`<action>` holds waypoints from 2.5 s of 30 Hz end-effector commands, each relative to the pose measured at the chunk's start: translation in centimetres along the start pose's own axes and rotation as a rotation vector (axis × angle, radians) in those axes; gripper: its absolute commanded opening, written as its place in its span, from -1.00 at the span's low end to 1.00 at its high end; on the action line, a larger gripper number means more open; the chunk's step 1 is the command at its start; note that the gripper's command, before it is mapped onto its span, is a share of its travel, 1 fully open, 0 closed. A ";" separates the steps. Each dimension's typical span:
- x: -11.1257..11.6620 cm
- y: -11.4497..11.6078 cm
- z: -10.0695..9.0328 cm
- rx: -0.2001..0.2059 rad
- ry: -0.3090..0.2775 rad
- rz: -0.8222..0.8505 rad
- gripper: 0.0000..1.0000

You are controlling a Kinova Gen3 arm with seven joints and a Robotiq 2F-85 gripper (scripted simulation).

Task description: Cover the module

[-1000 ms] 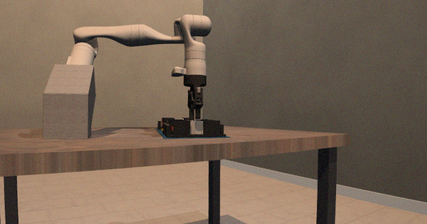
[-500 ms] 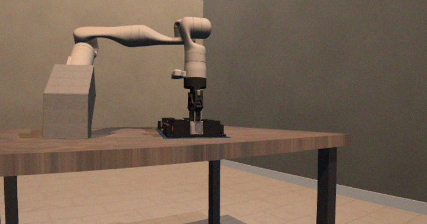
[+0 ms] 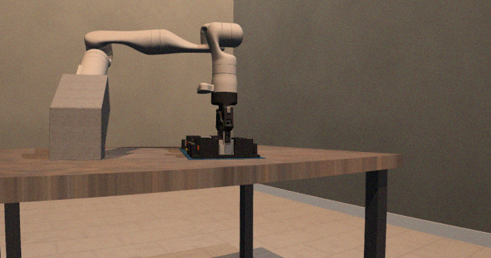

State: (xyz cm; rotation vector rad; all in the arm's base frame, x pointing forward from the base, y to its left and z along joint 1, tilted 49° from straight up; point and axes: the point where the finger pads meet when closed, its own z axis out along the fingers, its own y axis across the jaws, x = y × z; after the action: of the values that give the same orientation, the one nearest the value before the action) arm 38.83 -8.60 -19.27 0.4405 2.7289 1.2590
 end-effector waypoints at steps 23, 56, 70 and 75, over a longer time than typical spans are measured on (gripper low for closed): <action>-0.1 0.0 0.8 0.001 -0.002 0.000 0.39; -0.1 0.0 0.8 0.001 -0.002 0.000 -1.00; -0.1 0.0 0.8 0.001 -0.002 0.000 -1.00; -0.1 0.0 0.8 0.001 -0.002 0.000 -1.00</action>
State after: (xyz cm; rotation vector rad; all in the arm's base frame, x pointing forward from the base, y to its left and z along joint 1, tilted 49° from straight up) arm 39.03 -7.95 -19.86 0.4406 2.7288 1.2588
